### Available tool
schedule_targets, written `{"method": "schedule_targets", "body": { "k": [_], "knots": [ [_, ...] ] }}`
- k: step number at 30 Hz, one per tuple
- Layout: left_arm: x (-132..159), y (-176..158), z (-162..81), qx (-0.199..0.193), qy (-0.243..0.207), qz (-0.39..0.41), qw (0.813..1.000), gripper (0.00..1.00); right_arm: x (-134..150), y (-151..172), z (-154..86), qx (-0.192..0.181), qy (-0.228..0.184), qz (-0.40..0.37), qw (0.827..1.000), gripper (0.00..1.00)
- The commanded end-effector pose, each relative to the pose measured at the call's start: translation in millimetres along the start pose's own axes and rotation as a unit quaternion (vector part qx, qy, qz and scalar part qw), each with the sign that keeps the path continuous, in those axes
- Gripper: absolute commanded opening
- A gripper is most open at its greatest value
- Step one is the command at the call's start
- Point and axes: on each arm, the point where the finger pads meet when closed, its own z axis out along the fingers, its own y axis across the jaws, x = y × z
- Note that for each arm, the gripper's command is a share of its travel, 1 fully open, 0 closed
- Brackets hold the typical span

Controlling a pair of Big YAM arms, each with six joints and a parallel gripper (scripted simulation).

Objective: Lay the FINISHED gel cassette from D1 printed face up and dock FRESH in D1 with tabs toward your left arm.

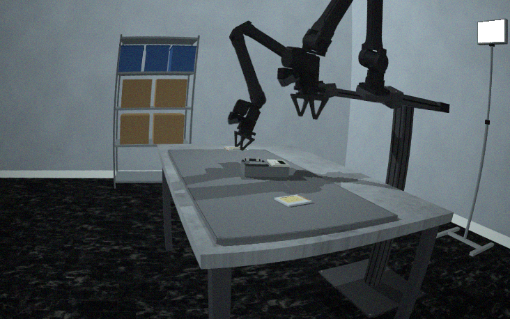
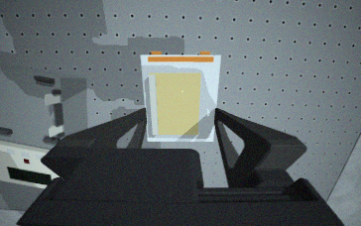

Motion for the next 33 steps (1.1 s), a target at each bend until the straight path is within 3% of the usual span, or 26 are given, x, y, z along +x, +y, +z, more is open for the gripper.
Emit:
{"method": "schedule_targets", "body": {
  "k": [1,33],
  "knots": [
    [-2.1,-3.2,-7.7,-0.001,-0.005,0.002,1.0,1.0,3.8,3.4,-6.5,-0.003,0.005,0.001,1.0,0.0],
    [-2.1,-3.2,-7.7,-0.001,-0.005,0.002,1.0,1.0,7.7,6.8,-13.0,-0.005,0.011,0.001,1.0,0.0]
  ]
}}
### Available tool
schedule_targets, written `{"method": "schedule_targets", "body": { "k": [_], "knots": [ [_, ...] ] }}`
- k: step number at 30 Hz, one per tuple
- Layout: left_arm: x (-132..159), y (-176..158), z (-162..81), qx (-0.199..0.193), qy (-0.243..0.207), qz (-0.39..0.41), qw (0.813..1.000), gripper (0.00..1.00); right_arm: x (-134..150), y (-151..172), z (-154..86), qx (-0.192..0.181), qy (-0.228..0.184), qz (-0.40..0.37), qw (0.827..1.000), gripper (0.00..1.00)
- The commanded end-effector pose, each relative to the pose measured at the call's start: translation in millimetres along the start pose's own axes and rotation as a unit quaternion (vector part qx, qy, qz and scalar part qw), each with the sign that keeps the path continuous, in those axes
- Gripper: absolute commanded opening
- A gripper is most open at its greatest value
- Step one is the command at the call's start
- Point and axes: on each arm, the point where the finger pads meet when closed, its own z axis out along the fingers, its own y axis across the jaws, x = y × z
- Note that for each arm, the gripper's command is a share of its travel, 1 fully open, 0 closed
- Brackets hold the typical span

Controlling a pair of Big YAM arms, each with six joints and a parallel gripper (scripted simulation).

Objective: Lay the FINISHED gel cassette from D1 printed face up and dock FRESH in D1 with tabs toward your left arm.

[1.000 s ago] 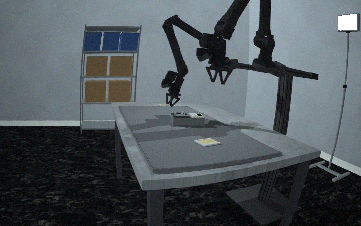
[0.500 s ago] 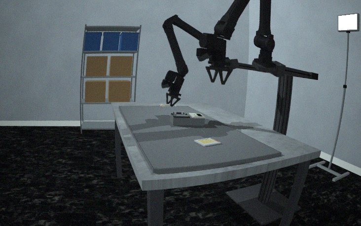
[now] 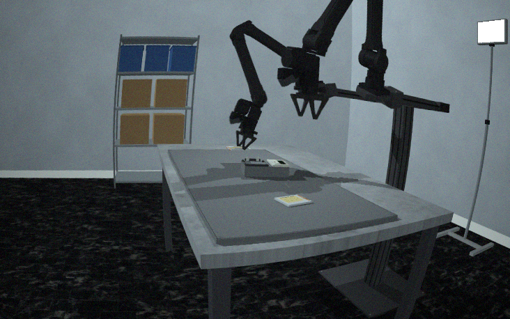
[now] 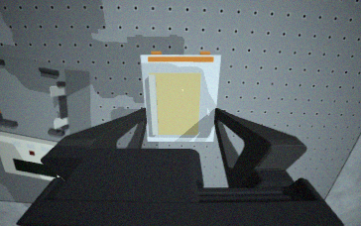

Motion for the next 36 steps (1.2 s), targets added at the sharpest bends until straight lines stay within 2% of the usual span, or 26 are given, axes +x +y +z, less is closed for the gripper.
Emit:
{"method": "schedule_targets", "body": {
  "k": [1,3,7,9,11,13,14,18,22,26,27,35,36],
  "knots": [
    [-2,-3,-8,-0.001,-0.005,0.002,1.0,1.0,-2,0,-10,0.001,0.018,0.002,1.0,0.0],
    [-2,-3,-8,-0.001,-0.005,0.002,1.0,1.0,-6,-5,-18,0.003,0.051,0.005,0.999,0.0],
    [-2,-3,-8,-0.001,-0.005,0.002,1.0,1.0,-15,-15,-33,0.003,0.054,0.005,0.999,0.0],
    [-2,-3,-8,-0.001,-0.005,0.002,1.0,1.0,-15,-15,-33,0.003,0.054,0.005,0.999,0.0],
    [-2,-3,-8,-0.001,-0.005,0.002,1.0,1.0,-19,-19,-41,0.004,0.081,0.008,0.997,0.0],
    [-2,-3,-8,-0.001,-0.005,0.002,1.0,1.0,-22,-24,-49,0.004,0.081,0.008,0.997,0.0],
    [-2,-3,-8,-0.001,-0.005,0.002,1.0,1.0,-23,-26,-53,0.004,0.095,0.009,0.995,0.0],
    [-2,-3,-8,-0.001,-0.005,0.002,1.0,1.0,-29,-35,-70,0.004,0.095,0.009,0.995,0.0],
    [-2,-3,-8,-0.001,-0.005,0.002,1.0,1.0,-32,-44,-88,0.004,0.123,0.012,0.992,0.0],
    [-2,-3,-8,-0.001,-0.005,0.002,1.0,1.0,-34,-48,-97,0.004,0.123,0.012,0.992,0.0],
    [-2,-3,-8,-0.001,-0.005,0.002,1.0,1.0,-34,-50,-102,0.004,0.137,0.014,0.99,0.0],
    [-2,-3,-8,-0.001,-0.005,0.002,1.0,1.0,-37,-64,-139,0.003,0.151,0.016,0.988,0.0],
    [-2,-3,-8,-0.001,-0.005,0.002,1.0,1.0,-37,-66,-144,0.003,0.164,0.017,0.986,0.0]
  ]
}}
